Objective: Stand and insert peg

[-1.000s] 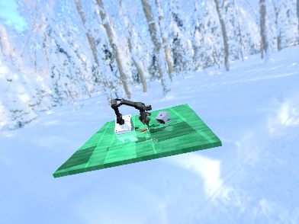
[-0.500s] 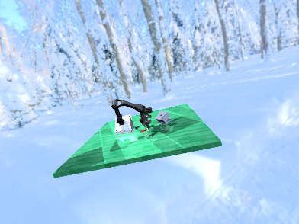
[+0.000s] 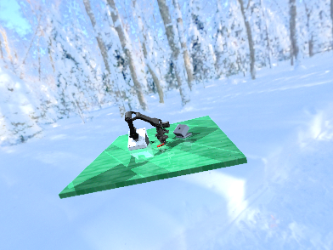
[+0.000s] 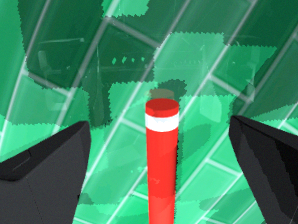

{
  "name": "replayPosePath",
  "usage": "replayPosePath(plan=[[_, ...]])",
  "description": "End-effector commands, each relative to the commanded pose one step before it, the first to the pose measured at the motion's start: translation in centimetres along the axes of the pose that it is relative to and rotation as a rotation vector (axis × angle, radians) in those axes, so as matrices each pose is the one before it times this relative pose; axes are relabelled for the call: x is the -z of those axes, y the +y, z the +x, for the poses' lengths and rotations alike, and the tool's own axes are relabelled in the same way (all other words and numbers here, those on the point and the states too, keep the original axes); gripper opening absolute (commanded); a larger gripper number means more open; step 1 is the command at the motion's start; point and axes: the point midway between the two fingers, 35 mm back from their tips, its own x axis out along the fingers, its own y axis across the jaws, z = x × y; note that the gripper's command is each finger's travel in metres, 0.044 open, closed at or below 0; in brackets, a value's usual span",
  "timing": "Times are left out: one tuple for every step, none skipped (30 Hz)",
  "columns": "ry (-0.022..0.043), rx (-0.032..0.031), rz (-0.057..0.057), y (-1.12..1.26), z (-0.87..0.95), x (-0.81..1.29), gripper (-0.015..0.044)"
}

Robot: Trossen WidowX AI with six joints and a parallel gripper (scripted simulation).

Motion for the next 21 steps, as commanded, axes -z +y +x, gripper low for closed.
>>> replayPosePath(plan=[[0.00167,0.00229,-0.0045,0.004,0.055,0.019,0.023],[0.0,0.0,0.0,0.0,0.0,0.0,0.0204],[0.0,0.0,0.0,0.0,0.0,0.0,0.0177],[0.0,0.0,0.0,0.0,0.0,0.0,0.0151],[0.0,0.0,0.0,0.0,0.0,0.0,0.0125],[0.0,0.0,0.0,0.0,0.0,0.0,0.011],[0.0,0.0,0.0,0.0,0.0,0.0,0.011],[0.0,0.0,0.0,0.0,0.0,0.0,0.011],[0.0,0.0,0.0,0.0,0.0,0.0,0.011],[0.0,0.0,0.0,0.0,0.0,0.0,0.011],[0.0,0.0,0.0,0.0,0.0,0.0,0.011],[0.0,0.0,0.0,0.0,0.0,0.0,0.011],[0.0,0.0,0.0,0.0,0.0,0.0,0.011],[0.0,0.0,0.0,0.0,0.0,0.0,0.0103],[0.0,0.0,0.0,0.0,0.0,0.0,0.0097],[0.0,0.0,0.0,0.0,0.0,0.0,0.009],[0.0,0.0,0.0,0.0,0.0,0.0,0.0083],[0.0,0.0,0.0,0.0,0.0,0.0,0.0077],[0.0,0.0,0.0,0.0,0.0,0.0,0.007],[0.0,0.0,0.0,0.0,0.0,0.0,0.0063],[0.0,0.0,0.0,0.0,0.0,0.0,0.0057]])
